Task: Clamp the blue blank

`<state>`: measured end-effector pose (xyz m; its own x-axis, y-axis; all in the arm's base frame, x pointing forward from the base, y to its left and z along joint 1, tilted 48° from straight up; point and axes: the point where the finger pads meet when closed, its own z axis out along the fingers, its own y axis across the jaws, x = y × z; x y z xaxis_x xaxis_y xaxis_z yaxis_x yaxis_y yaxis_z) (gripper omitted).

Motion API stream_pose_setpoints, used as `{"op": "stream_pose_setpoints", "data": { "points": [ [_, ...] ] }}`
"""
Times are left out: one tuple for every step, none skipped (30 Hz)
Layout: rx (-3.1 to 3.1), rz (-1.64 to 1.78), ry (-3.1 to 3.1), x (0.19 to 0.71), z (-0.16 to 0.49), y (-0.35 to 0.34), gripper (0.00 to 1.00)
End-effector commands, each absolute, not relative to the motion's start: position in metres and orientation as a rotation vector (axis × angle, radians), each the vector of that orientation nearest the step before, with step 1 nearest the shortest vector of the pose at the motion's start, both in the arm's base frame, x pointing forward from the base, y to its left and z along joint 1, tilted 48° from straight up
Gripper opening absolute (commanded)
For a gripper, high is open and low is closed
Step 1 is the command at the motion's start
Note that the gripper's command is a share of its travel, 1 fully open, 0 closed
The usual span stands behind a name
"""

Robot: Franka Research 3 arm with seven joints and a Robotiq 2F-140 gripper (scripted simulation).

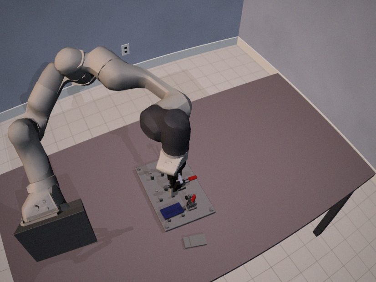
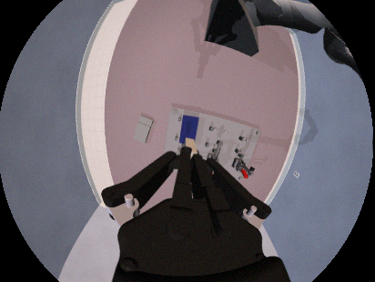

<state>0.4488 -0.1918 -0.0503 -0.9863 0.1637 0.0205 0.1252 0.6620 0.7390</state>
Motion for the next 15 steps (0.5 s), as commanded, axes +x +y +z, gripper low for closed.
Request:
{"op": "stream_pose_setpoints", "data": {
  "points": [
    [0.237,1.248,2.822,0.453,-0.074,-0.166,0.00],
    [0.237,1.248,2.822,0.454,-0.082,-0.157,0.00],
    [0.237,1.248,2.822,0.455,-0.091,-0.148,0.00],
    [0.237,1.248,2.822,0.456,-0.099,-0.139,0.00],
    [0.237,1.248,2.822,0.458,-0.106,-0.131,0.00],
    [0.237,1.248,2.822,0.458,-0.112,-0.124,0.00],
    [0.237,1.248,2.822,0.459,-0.116,-0.120,0.00],
    [0.237,1.248,2.822,0.460,-0.119,-0.116,0.00],
    [0.237,1.248,2.822,0.460,-0.121,-0.114,0.00],
    [0.237,1.248,2.822,0.460,-0.122,-0.114,0.00],
    [0.237,1.248,2.822,0.460,-0.122,-0.114,0.00],
    [0.237,1.248,2.822,0.460,-0.122,-0.114,0.00],
    [0.237,1.248,2.822,0.460,-0.122,-0.114,0.00],
    [0.237,1.248,2.822,0.460,-0.122,-0.114,0.00],
    [0.237,1.248,2.822,0.460,-0.122,-0.113,0.00]
  ]
}}
